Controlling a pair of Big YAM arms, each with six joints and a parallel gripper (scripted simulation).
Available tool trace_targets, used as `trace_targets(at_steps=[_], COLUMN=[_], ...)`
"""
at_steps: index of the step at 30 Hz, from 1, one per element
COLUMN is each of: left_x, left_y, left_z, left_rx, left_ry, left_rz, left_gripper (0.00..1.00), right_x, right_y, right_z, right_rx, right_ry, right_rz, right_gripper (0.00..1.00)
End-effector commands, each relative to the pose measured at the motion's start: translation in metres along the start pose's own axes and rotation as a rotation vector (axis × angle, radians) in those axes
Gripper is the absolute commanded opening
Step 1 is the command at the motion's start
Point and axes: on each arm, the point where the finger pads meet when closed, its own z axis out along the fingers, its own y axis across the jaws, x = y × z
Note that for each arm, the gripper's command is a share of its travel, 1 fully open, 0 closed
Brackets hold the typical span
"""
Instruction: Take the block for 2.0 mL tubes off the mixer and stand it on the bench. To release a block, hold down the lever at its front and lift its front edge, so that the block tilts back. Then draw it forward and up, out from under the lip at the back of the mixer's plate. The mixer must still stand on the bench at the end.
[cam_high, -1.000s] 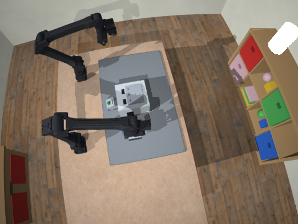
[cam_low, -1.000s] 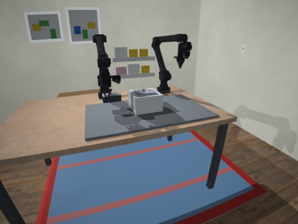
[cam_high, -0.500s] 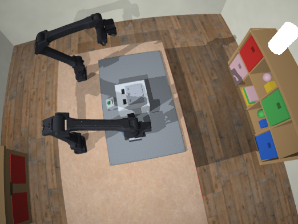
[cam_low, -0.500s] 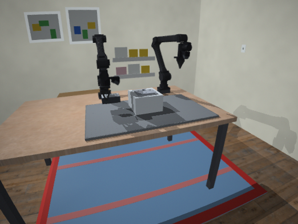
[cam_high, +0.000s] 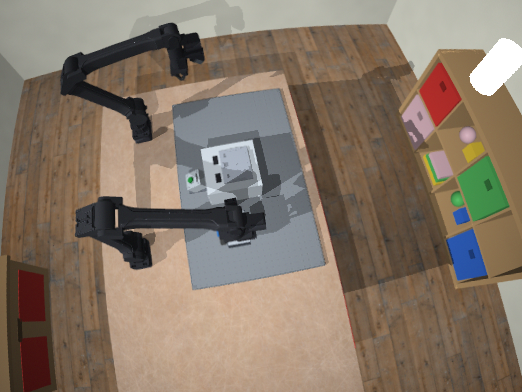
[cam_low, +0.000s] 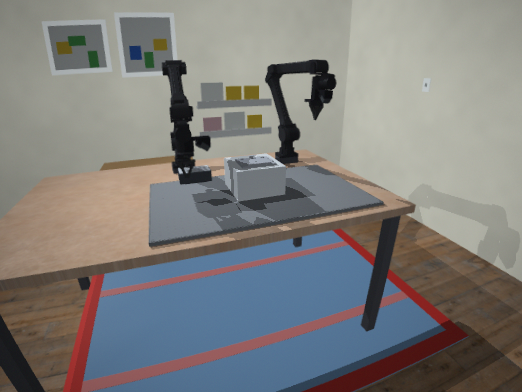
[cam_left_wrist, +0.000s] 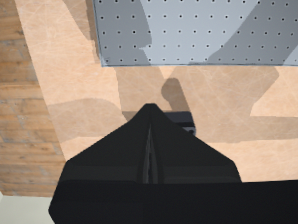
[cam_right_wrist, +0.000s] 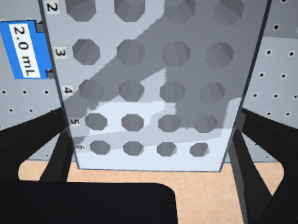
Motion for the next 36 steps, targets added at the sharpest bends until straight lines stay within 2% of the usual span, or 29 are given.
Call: trace_targets(at_steps=[1,6,11,17,22,27,36], left_x=[-0.019,-0.02,-0.021,-0.022,-0.022,-0.018,-0.013], left_y=[0.003,0.003,0.003,0.003,0.003,0.002,0.001], left_z=[-0.027,-0.029,-0.031,-0.033,-0.034,-0.025,-0.014], left_rx=[-0.012,-0.012,-0.013,-0.013,-0.014,-0.01,-0.005], left_ry=[-0.081,-0.086,-0.091,-0.095,-0.098,-0.077,-0.049], left_rz=[0.004,0.004,0.005,0.005,0.005,0.005,0.005], left_gripper=[0.0,0.0,0.0,0.0,0.0,0.0,0.0], right_x=[0.004,0.004,-0.002,-0.004,-0.005,0.003,-0.001], right_y=[-0.001,-0.002,-0.012,-0.001,-0.001,-0.008,-0.006], right_z=[0.002,0.011,0.005,0.023,0.038,0.036,0.051], right_rx=[0.012,0.018,0.057,0.017,0.011,0.041,0.027], right_ry=[-0.004,-0.004,-0.003,-0.004,-0.004,-0.003,-0.003], right_rz=[0.008,0.012,0.006,-0.004,-0.016,0.001,-0.003], right_gripper=[0.0,0.0,0.0,0.0,0.0,0.0,0.0])
